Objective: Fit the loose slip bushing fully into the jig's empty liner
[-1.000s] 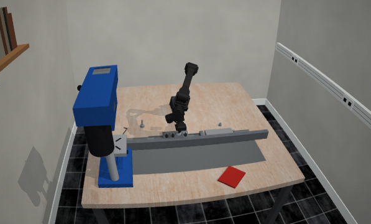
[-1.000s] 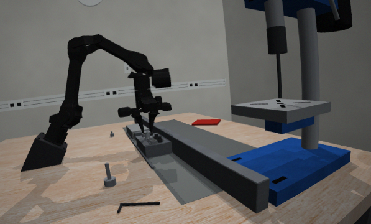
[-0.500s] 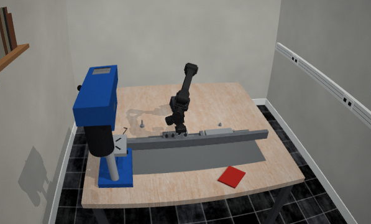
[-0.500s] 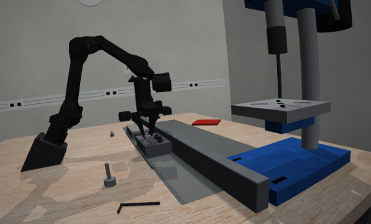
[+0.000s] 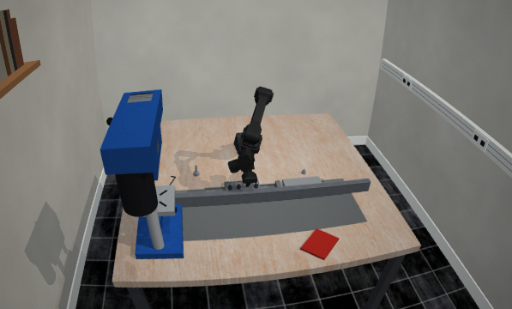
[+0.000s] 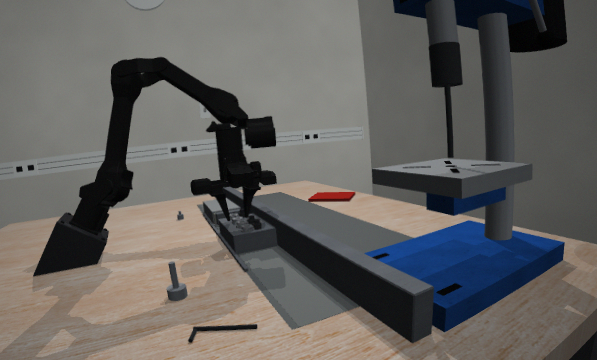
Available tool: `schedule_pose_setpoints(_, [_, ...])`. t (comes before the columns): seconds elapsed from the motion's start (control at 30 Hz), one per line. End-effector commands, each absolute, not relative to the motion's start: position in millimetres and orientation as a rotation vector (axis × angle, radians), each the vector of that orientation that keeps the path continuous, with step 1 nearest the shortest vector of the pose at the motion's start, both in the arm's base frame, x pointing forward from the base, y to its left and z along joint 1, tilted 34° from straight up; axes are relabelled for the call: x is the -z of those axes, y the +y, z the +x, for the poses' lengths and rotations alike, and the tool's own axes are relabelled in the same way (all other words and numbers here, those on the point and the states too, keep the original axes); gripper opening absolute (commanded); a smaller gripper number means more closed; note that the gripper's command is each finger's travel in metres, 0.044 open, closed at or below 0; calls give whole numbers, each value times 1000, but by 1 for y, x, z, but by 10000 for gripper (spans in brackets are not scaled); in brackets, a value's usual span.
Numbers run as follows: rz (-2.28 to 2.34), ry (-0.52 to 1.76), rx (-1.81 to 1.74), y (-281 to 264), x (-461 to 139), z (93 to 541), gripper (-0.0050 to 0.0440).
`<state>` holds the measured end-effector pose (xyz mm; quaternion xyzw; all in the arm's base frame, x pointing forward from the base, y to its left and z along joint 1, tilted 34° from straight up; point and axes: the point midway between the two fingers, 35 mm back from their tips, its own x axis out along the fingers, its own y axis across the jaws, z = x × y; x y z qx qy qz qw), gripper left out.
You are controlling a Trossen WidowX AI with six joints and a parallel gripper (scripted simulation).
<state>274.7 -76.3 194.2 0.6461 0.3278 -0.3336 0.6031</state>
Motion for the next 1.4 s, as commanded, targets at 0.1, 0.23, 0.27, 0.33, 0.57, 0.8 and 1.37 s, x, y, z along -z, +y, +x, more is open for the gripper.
schedule_pose_setpoints(0.1, [1494,738,758,-76,-202,274,220])
schedule_pose_setpoints(0.23, [1494,735,755,-76,-203,274,220])
schedule_pose_setpoints(0.27, [1493,731,753,-77,-205,274,220])
schedule_pose_setpoints(0.33, [1492,727,749,-77,-208,273,220])
schedule_pose_setpoints(0.57, [1491,724,745,-77,-218,267,220])
schedule_pose_setpoints(0.8, [1493,733,755,-77,-213,268,292])
schedule_pose_setpoints(1.37, [1481,730,754,-83,-242,201,440])
